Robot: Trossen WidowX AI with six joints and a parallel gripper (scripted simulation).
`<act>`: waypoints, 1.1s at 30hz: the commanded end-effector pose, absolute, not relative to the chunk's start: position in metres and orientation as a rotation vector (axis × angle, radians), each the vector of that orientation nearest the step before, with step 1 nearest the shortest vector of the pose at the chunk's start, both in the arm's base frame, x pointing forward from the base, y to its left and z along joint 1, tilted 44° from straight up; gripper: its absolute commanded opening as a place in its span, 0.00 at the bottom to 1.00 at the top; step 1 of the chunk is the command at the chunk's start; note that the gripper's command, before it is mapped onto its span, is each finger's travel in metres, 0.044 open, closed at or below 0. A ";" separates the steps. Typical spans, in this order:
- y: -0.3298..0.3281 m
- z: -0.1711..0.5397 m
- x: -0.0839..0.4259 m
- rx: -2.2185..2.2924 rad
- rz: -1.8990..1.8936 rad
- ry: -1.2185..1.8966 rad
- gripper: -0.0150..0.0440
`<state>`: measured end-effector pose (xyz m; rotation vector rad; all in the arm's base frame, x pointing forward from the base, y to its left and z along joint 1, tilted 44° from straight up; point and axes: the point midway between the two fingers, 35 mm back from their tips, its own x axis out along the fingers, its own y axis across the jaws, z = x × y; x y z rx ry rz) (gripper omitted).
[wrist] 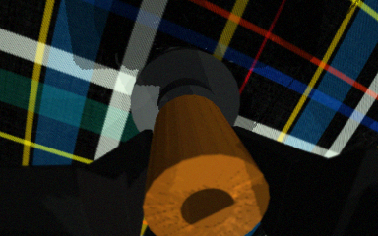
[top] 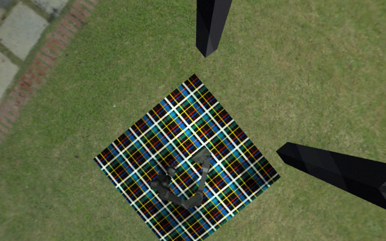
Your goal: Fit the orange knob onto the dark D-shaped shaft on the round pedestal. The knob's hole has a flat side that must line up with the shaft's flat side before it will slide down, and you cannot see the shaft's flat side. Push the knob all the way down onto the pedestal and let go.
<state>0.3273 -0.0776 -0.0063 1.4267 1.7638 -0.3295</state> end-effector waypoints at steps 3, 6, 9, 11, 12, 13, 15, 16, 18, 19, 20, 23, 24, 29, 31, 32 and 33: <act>-0.077 -0.006 0.330 1.470 -0.389 1.762 0.25; -0.077 -0.006 0.330 1.470 -0.389 1.762 0.25; -0.076 -0.007 0.329 1.470 -0.389 1.762 0.25; -0.076 -0.007 0.329 1.470 -0.389 1.762 0.25; -0.076 -0.007 0.329 1.470 -0.389 1.762 0.25; -0.076 -0.007 0.328 1.470 -0.389 1.762 0.25; -0.076 -0.008 0.328 1.470 -0.389 1.762 0.25; -0.076 -0.008 0.327 1.470 -0.389 1.762 0.25; -0.076 -0.007 0.326 1.470 -0.389 1.763 0.25; -0.076 -0.007 0.326 1.470 -0.389 1.763 0.25; -0.076 -0.007 0.325 1.470 -0.389 1.763 0.25; -0.076 -0.008 0.324 1.470 -0.389 1.763 0.25; -0.076 -0.008 0.324 1.470 -0.389 1.763 0.25; -0.075 -0.008 0.325 1.470 -0.389 1.763 0.25; -0.075 -0.009 0.326 1.470 -0.389 1.763 0.25; -0.075 -0.009 0.326 1.470 -0.389 1.763 0.25; -0.075 -0.009 0.326 1.470 -0.389 1.763 0.25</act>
